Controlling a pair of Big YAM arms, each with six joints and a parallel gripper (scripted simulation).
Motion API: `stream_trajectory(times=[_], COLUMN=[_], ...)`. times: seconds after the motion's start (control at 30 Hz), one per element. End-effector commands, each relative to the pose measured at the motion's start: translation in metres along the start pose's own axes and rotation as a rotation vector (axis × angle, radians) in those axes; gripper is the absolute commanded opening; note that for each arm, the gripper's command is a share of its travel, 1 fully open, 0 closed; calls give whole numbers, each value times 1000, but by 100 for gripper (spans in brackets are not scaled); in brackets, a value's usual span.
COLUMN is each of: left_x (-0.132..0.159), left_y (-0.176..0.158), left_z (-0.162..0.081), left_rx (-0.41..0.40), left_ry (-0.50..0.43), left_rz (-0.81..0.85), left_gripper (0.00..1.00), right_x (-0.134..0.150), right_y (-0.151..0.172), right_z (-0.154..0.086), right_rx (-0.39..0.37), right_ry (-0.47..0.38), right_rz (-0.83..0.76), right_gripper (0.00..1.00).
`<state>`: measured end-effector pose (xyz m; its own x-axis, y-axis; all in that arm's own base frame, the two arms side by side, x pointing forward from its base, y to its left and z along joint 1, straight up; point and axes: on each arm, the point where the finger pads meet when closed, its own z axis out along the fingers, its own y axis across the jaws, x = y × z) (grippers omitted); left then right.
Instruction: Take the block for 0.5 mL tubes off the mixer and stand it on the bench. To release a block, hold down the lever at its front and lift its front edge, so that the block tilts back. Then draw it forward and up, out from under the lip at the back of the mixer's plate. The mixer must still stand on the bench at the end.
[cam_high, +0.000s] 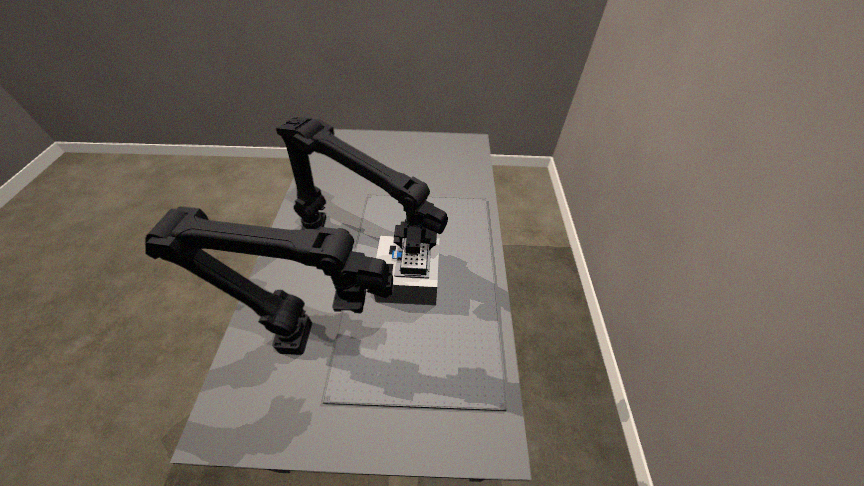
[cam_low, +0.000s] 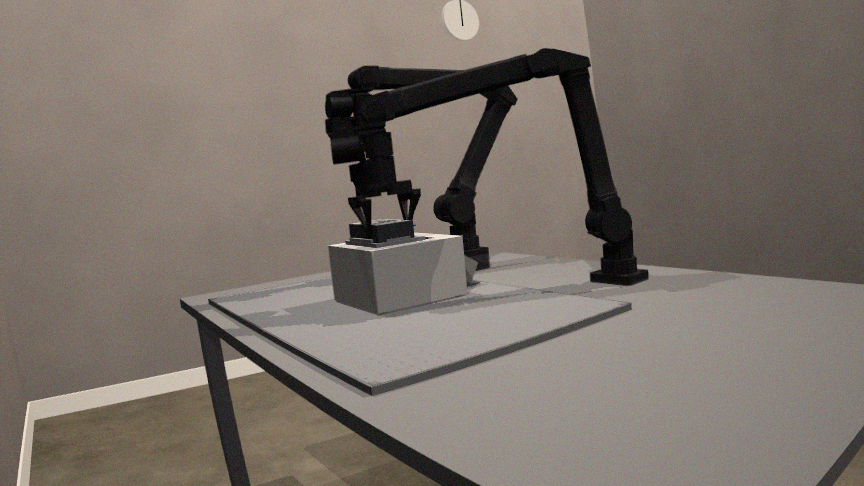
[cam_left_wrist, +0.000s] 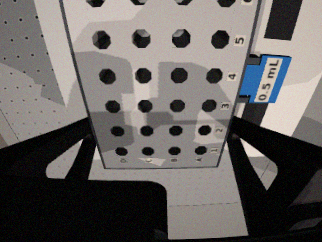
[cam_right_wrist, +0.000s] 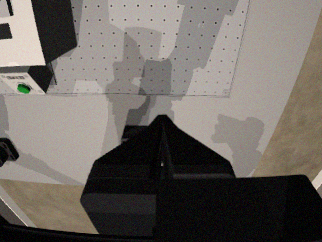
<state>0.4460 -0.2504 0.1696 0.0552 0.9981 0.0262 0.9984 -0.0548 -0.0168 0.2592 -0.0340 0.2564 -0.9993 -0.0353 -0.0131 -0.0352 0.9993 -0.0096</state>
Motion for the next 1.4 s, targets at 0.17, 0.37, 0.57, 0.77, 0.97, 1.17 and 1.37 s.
stream_trajectory(times=[0.17,0.37,0.57,0.77,0.97,1.17,1.37], left_x=[-4,-5,-5,-7,-6,-5,-1], left_y=[11,13,14,20,19,15,9], left_z=[-8,-16,-26,-33,-26,-11,1], left_rx=[-12,-29,-51,-80,-69,-39,-12], left_ry=[-5,-13,-24,-38,-33,-18,-5], left_rz=[5,5,4,3,3,4,4], left_gripper=[100,100,100,100,100,100,100], right_x=[-6,-6,-5,-5,-4,-4,-4], right_y=[-1,0,0,0,0,0,0], right_z=[-12,-12,-12,-12,-11,-11,-11], right_rx=[5,5,5,5,5,5,5], right_ry=[-44,-43,-42,-42,-41,-40,-39], right_rz=[2,2,2,2,3,3,3], right_gripper=[0,0,0,0,0,0,0])
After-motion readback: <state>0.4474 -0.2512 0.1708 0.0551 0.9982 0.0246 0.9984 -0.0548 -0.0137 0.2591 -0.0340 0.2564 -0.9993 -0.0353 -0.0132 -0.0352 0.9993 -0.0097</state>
